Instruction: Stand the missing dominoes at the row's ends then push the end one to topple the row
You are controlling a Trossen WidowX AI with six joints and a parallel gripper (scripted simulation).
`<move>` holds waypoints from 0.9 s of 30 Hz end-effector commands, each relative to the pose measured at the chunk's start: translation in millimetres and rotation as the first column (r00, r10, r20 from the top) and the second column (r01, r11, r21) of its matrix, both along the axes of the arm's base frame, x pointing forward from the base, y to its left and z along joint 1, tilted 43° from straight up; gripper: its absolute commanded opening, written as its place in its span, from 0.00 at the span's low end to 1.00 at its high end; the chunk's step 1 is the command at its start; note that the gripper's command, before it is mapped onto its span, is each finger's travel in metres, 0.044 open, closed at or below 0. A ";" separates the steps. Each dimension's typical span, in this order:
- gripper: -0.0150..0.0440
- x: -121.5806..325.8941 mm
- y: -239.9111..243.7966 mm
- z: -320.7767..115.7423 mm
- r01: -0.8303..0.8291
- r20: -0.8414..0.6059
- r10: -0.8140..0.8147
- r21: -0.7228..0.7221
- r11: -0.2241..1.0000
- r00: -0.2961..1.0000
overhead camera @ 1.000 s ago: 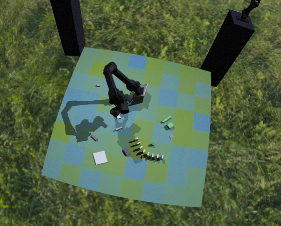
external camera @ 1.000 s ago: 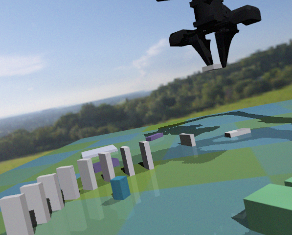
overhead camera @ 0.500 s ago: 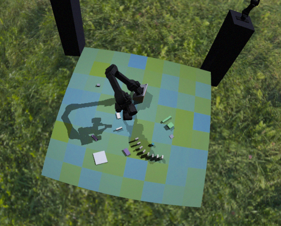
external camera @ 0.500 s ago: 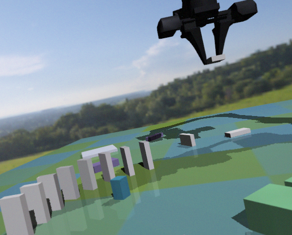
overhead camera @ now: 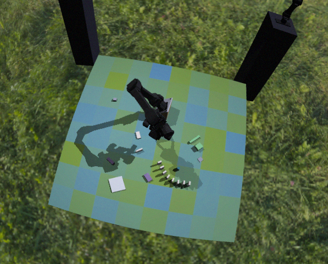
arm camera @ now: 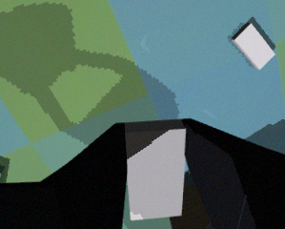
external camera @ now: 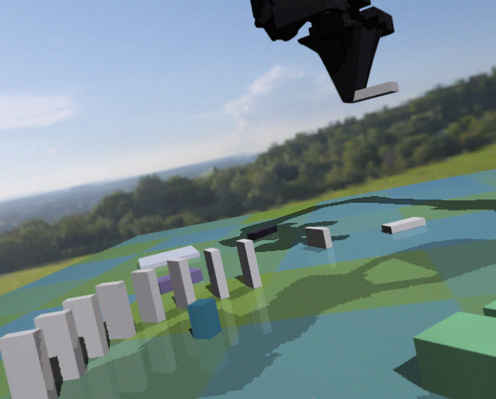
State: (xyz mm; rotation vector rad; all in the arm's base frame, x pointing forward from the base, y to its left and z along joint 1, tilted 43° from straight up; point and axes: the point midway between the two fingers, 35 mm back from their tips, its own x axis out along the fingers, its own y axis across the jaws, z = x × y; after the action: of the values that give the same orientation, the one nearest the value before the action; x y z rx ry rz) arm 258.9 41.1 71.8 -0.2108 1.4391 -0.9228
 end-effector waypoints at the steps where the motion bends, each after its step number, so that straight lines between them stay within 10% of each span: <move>1: 0.44 0.5 51.4 -47.7 -0.566 -0.479 0.640 0.310 0.764 0.601; 11: 0.44 -7.2 78.6 -77.0 -0.664 -0.555 0.827 0.586 0.464 0.088; 27: 0.44 -7.2 78.7 -77.1 -0.664 -0.555 0.827 0.587 0.463 0.085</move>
State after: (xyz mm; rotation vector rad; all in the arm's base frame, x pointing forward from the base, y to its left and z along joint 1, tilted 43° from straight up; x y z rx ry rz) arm 251.3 117.4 -3.1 -1.2707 1.8688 0.3058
